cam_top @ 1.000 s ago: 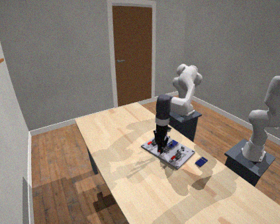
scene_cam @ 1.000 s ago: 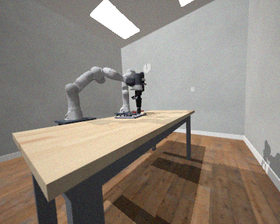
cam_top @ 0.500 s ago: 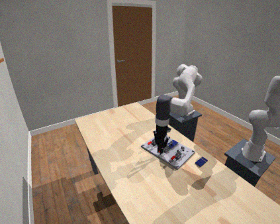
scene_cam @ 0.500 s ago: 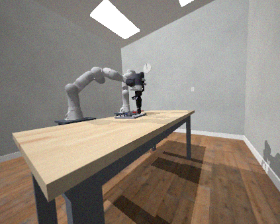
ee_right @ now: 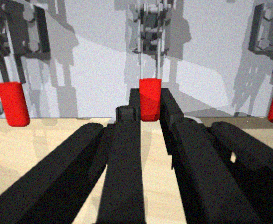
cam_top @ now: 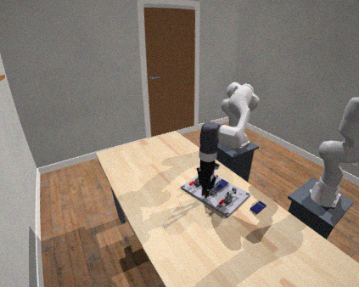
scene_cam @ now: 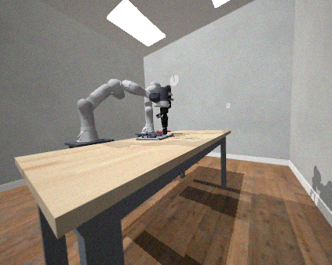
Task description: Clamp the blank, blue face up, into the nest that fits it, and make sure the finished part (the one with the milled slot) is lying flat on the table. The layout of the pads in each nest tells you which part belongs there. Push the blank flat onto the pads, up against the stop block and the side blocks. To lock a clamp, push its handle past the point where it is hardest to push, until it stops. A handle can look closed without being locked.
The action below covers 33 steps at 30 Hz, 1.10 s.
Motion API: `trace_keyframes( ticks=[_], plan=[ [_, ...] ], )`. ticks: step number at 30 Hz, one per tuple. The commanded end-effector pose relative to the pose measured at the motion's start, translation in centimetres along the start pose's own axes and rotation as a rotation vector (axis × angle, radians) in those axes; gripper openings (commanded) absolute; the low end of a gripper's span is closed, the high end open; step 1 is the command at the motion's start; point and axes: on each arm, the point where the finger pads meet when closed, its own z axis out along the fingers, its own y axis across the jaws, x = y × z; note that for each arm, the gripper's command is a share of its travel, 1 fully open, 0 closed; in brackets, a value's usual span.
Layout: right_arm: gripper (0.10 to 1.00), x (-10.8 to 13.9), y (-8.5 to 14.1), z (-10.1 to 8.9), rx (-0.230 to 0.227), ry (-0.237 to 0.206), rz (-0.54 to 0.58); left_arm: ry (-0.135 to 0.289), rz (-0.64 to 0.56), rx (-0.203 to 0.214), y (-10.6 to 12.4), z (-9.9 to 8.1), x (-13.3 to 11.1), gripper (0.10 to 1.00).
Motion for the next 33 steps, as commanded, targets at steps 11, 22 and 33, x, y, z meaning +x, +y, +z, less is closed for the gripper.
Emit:
trace_keyframes(
  ticks=[11,22,33],
  plan=[
    [0.351,-0.41,-0.06,0.77,0.001,-0.01,-0.001,0.0,0.0,0.0,0.0,0.0,0.0,1.0],
    [0.351,-0.41,-0.06,0.77,0.001,-0.01,-0.001,0.0,0.0,0.0,0.0,0.0,0.0,1.0],
    [0.351,-0.41,-0.06,0.77,0.001,-0.01,-0.001,0.0,0.0,0.0,0.0,0.0,0.0,1.0]
  ],
)
